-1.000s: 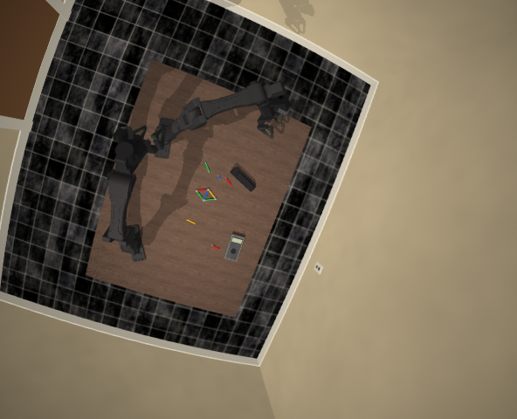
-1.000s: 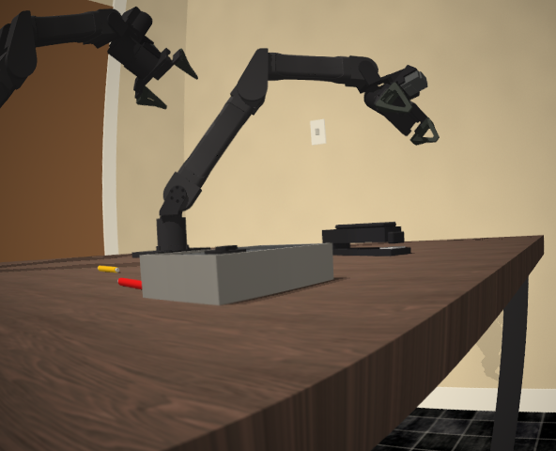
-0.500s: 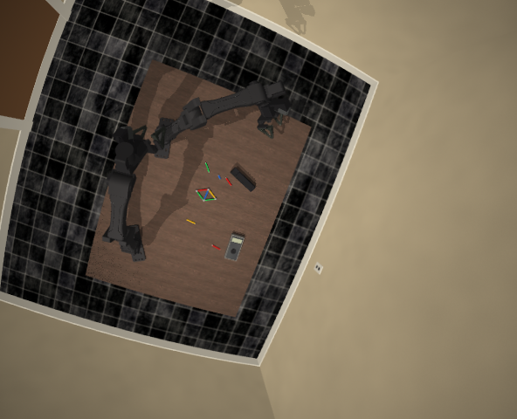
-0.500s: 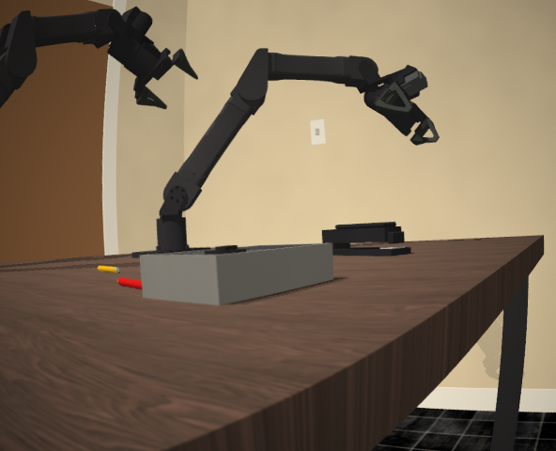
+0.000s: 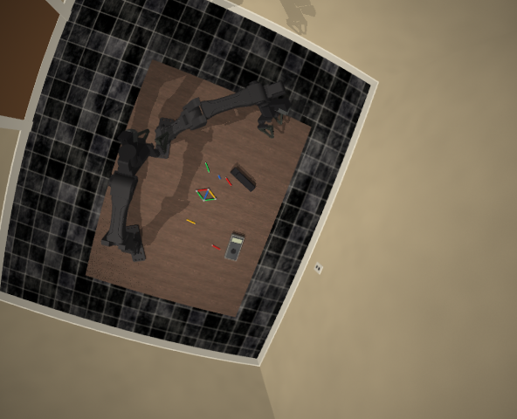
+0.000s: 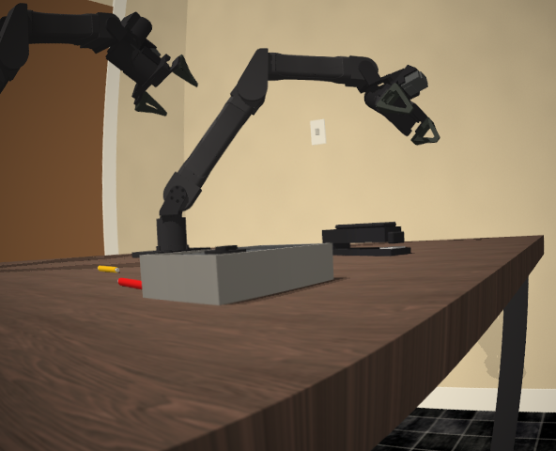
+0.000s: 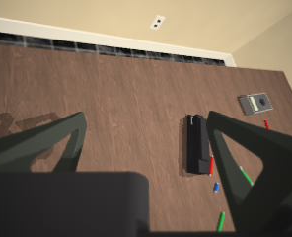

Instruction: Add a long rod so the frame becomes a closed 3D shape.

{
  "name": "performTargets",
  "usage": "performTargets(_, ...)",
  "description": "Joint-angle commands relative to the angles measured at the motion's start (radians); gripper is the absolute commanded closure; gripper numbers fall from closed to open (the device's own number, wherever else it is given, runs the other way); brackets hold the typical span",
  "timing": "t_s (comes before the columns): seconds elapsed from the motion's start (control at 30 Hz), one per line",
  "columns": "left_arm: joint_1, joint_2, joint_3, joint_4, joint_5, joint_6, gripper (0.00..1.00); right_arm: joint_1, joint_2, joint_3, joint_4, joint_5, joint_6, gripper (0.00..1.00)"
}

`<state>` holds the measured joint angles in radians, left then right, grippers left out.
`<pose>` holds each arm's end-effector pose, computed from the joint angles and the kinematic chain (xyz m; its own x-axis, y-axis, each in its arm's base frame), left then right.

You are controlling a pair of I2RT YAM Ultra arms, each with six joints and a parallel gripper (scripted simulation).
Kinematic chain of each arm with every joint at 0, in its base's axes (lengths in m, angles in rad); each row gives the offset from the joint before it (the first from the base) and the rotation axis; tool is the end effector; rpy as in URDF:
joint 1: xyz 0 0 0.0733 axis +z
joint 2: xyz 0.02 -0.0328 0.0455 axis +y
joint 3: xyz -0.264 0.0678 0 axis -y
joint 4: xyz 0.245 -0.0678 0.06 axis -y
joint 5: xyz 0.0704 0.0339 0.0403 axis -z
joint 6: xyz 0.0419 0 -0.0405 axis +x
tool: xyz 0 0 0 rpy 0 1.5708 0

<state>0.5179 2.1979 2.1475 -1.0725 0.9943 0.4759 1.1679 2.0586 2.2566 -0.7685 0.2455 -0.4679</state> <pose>0.4190 0.1996 0.2960 -0.6752 -0.0973 -0.7312 0.3993 0.7852 -0.4733 0.1909 0.4247 0.3989 0.1773 -0.6998 -0.6920 -0.8204 0.2833 -0.4967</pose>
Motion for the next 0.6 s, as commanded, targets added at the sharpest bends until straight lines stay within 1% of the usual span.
performTargets(0.0,-0.012,-0.036,-0.036,0.044,-0.011,0.021,0.00,-0.025,-0.121,-0.108,0.065,0.029,0.094,0.00)
performTargets(0.03,-0.016,-0.047,-0.054,0.055,-0.019,0.028,0.00,-0.031,-0.151,-0.151,0.078,0.033,0.114,0.00)
performTargets(0.1,-0.016,-0.047,-0.054,0.055,-0.019,0.028,0.00,-0.031,-0.151,-0.151,0.078,0.033,0.114,0.00)
performTargets(0.13,-0.021,-0.066,-0.086,0.078,-0.029,0.028,0.00,-0.038,-0.195,-0.247,0.116,0.038,0.133,0.00)
performTargets(0.2,-0.037,-0.104,-0.148,0.100,-0.052,0.049,0.00,-0.053,-0.250,-0.331,0.131,0.047,0.180,0.00)
performTargets(0.4,-0.113,-0.279,-0.402,0.207,-0.137,0.058,0.00,-0.118,-0.433,-0.617,0.188,0.051,0.322,0.00)
performTargets(0.57,-0.217,-0.458,-0.634,0.330,-0.238,0.017,0.00,-0.213,-0.582,-0.874,0.217,0.024,0.431,0.00)
